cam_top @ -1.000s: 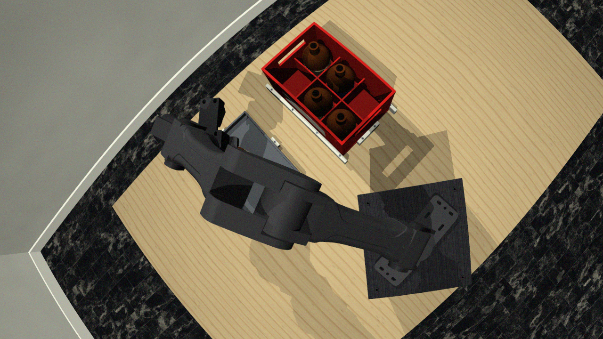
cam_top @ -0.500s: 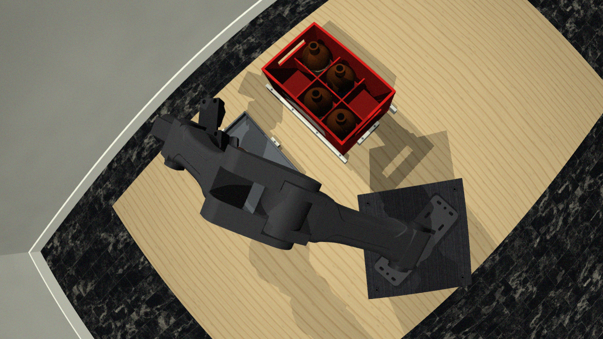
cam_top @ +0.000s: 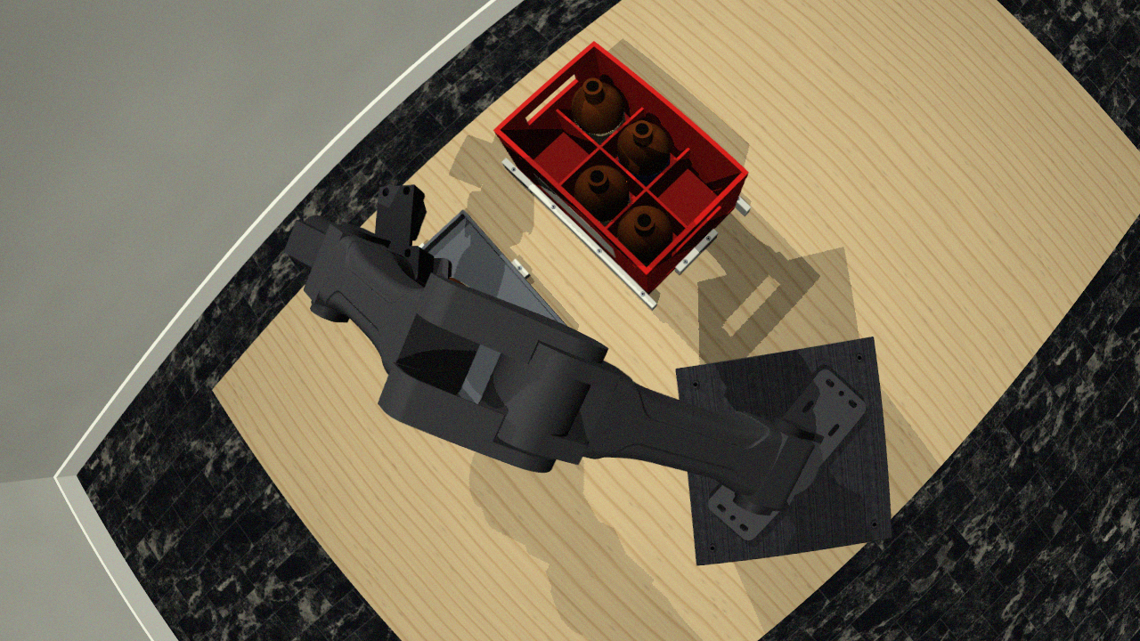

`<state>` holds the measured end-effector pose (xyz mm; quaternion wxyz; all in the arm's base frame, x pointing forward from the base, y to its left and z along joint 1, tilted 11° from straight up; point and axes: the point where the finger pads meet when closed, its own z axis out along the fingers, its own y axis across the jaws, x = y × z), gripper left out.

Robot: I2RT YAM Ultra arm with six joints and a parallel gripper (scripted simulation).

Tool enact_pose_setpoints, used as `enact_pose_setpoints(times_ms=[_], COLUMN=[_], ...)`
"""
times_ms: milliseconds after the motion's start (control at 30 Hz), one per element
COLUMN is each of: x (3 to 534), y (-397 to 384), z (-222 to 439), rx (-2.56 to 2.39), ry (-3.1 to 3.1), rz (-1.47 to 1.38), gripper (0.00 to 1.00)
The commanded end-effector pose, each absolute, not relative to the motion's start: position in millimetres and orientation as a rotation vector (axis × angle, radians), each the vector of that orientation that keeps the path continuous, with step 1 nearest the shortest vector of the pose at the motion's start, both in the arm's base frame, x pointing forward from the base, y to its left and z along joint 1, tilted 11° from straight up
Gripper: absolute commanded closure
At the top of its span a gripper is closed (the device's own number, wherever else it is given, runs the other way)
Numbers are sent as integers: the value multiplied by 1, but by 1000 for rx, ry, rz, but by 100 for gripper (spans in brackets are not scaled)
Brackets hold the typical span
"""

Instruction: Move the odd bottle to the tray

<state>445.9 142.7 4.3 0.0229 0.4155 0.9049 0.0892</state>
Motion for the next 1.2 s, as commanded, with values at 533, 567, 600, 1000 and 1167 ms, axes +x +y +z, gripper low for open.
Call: enact_pose_setpoints(times_ms=[533, 567, 600, 1000, 1167], x=[451, 451, 451, 450, 446], y=[144, 144, 144, 143, 143], z=[19, 19, 19, 16, 11], rx=[1272, 1273, 1273, 1275, 1280], ry=[2765, 2765, 2766, 2770, 2781], rz=[299, 299, 299, 293, 280], gripper=[100, 100, 100, 100, 100])
